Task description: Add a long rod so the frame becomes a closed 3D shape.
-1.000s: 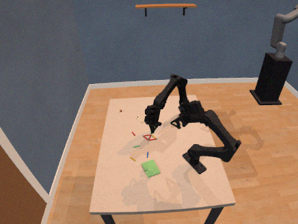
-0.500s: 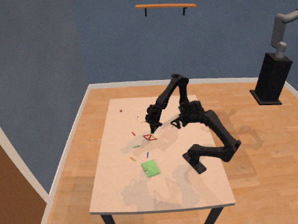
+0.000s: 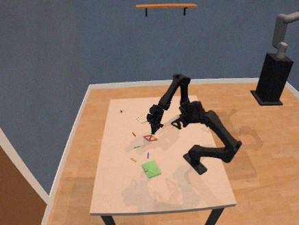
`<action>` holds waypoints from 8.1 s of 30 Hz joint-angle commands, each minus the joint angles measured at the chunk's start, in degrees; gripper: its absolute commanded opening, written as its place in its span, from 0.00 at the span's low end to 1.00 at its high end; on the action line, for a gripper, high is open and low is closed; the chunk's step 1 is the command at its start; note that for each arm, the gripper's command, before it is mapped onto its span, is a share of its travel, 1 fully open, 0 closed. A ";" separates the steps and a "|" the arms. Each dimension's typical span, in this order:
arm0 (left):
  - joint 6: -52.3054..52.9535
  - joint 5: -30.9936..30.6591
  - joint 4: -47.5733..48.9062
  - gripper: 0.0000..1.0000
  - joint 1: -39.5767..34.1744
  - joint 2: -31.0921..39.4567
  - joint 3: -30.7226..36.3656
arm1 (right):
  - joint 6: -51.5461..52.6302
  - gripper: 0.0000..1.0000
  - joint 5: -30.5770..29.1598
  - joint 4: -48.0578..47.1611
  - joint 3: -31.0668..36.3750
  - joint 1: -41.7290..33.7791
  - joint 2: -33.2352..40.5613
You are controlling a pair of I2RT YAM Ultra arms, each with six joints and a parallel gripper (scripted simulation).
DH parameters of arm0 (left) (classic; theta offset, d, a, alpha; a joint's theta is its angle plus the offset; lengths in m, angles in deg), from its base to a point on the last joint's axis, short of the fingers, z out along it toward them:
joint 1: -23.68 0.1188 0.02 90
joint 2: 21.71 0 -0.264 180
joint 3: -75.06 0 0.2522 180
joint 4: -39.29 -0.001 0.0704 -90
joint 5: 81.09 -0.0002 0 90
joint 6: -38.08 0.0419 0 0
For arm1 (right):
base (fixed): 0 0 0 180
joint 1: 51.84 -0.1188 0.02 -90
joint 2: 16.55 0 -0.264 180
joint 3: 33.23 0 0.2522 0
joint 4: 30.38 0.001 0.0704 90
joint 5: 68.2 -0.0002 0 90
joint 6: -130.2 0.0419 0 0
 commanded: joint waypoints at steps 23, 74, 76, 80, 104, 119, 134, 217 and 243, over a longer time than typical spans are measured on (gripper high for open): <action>0.19 -0.21 0.11 1.00 0.31 -0.92 -1.28 | 11.55 0.00 -3.15 -24.50 11.95 -1.39 3.54; 0.19 -0.21 0.11 1.00 0.31 -0.92 -1.28 | 27.80 0.00 -15.51 -64.52 25.68 -6.69 -5.25; 0.19 -0.21 0.11 1.00 0.31 -0.92 -1.28 | 27.80 0.00 -15.51 -64.52 25.68 -6.69 -5.25; 0.19 -0.21 0.11 1.00 0.31 -0.92 -1.28 | 27.79 0.00 -15.52 -64.56 25.68 -6.70 -5.28; 0.19 -0.21 0.11 1.00 0.31 -0.92 -1.28 | 28.58 0.00 -16.68 -67.56 27.56 -8.21 -8.19; 0.19 -0.21 0.11 1.00 0.31 -0.92 -1.28 | 29.35 0.00 -19.85 -75.55 28.86 -10.96 -13.68; 0.72 -0.73 5.68 1.00 0.93 -4.14 -1.94 | 29.33 0.00 -20.15 -76.44 28.34 -11.26 -14.37; -13.39 -4.60 -21.51 0.38 7.17 -112.72 -69.22 | 29.32 0.00 -19.82 -75.75 28.34 -10.90 -13.87; -13.68 -4.57 -25.14 0.38 6.88 -118.88 -79.00 | 29.32 0.00 -19.82 -75.74 28.34 -10.91 -13.87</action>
